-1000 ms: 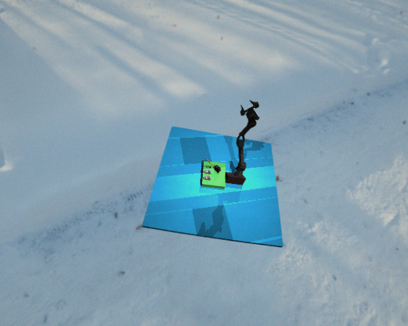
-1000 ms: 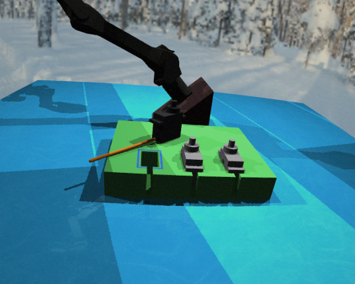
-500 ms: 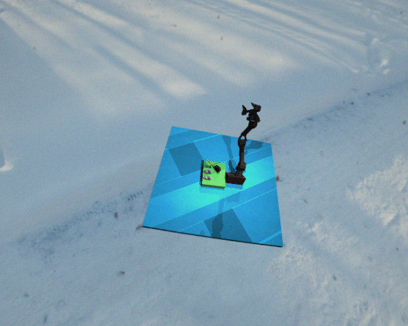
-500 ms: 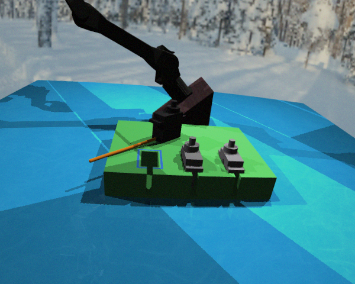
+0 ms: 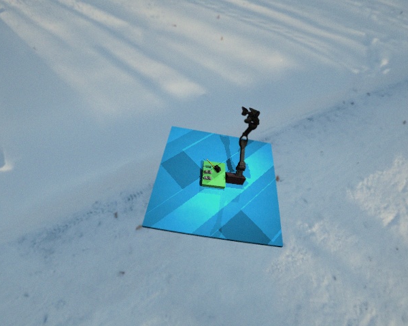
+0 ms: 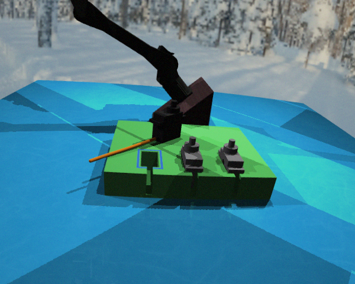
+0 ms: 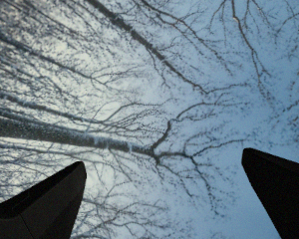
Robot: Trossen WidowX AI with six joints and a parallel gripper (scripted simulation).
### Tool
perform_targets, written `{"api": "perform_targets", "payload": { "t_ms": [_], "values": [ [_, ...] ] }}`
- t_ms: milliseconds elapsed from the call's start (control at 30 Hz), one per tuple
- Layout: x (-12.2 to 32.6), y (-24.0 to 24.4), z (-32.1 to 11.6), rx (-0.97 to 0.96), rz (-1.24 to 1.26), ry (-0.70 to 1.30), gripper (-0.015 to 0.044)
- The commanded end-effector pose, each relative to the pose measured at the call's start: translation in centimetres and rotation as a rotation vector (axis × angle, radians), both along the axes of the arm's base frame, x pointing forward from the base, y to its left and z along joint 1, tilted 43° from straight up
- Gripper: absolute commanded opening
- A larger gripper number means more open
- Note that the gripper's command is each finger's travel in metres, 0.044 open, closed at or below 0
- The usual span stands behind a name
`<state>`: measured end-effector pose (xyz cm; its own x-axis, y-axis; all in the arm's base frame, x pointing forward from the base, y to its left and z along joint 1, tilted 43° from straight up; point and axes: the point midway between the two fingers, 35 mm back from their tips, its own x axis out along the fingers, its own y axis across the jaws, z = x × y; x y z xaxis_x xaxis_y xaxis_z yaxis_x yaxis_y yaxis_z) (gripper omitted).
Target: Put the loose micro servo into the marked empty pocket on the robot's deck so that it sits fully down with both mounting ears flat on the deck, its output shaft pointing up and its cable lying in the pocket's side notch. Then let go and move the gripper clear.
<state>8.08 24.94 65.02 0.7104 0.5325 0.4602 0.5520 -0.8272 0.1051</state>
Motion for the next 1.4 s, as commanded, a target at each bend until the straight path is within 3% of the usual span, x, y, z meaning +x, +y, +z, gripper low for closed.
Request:
{"api": "perform_targets", "payload": {
  "t_ms": [0,633,1367],
  "values": [
    [0.8,1.9,-1.7,-0.127,-0.057,-0.041,0.0440],
    [6.0,6.4,-8.8,-0.587,-0.256,-0.148,0.0440],
    [15.0,7.9,-22.0,-1.303,-0.408,-0.165,0.0440]
  ]
}}
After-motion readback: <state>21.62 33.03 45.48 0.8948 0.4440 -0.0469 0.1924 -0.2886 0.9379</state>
